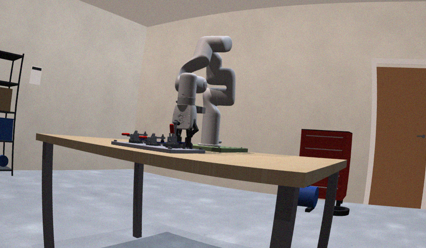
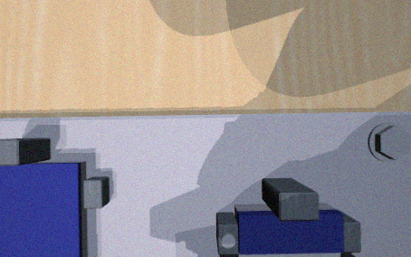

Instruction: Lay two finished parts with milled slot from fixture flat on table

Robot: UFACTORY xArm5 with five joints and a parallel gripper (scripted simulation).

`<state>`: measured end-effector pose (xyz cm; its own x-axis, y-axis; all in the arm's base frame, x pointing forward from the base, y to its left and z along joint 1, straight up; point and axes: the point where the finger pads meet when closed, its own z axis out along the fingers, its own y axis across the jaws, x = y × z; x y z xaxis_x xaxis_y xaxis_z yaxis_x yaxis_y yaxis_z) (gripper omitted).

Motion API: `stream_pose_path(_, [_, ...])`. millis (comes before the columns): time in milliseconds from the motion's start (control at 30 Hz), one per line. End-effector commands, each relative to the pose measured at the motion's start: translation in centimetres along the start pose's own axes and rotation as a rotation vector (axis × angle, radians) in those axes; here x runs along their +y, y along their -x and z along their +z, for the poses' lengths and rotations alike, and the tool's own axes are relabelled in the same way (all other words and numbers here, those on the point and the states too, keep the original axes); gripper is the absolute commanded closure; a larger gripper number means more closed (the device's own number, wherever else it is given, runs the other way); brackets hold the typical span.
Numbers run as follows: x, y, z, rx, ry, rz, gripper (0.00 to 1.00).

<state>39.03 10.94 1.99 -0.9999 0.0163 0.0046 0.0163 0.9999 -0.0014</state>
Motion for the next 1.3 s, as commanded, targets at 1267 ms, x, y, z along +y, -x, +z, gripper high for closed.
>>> stream_pose_path(1267, [0.05,0.14,-0.80,-0.004,0.001,0.000,1.00])
